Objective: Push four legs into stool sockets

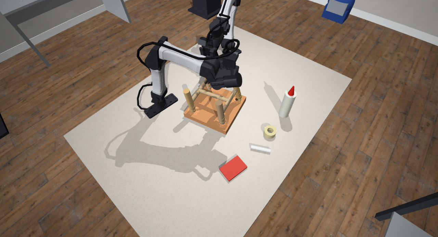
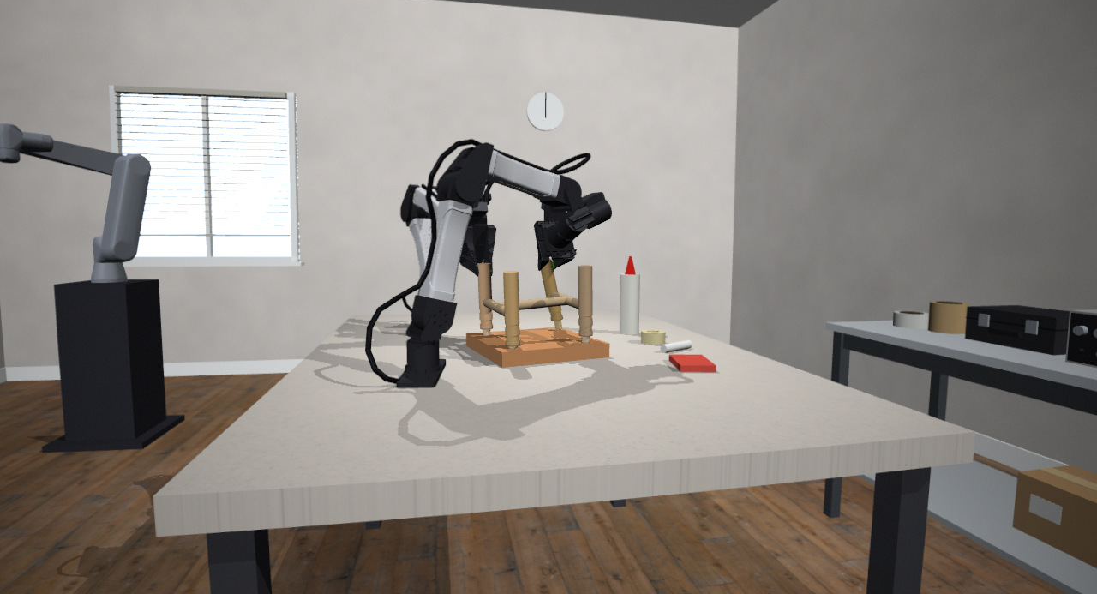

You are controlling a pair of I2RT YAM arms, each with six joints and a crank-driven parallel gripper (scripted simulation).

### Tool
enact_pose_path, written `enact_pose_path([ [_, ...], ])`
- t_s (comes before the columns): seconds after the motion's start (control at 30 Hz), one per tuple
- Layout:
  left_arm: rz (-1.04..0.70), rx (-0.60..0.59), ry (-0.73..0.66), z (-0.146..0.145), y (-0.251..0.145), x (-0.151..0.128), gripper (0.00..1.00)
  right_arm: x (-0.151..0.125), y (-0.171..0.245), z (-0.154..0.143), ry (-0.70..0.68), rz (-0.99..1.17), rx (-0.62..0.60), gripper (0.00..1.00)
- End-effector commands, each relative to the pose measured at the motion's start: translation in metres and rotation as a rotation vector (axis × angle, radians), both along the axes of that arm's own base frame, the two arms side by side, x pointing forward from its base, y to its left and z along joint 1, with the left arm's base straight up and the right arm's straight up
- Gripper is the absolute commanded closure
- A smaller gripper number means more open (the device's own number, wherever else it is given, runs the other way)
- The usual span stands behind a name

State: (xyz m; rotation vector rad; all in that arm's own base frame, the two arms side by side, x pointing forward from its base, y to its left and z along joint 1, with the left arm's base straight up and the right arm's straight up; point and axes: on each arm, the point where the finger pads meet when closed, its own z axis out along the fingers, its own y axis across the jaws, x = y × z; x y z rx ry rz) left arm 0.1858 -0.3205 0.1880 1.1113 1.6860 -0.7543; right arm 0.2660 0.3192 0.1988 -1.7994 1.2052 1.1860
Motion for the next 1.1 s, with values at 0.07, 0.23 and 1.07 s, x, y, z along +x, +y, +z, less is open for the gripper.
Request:
enact_pose_path([
  [0.07,-0.247,-0.053,0.134,0.003,-0.016,-0.069,0.7,0.069,0.008,0.013,-0.279,-0.077,0.07,0.7],
  [0.23,-0.242,-0.05,0.133,0.002,-0.018,-0.076,0.7,0.08,0.01,0.012,-0.282,-0.076,0.067,0.7],
  [1.07,-0.014,-0.072,-0.034,0.027,-0.006,-0.01,0.7,0.013,0.009,0.022,-0.017,0.008,0.043,0.26],
])
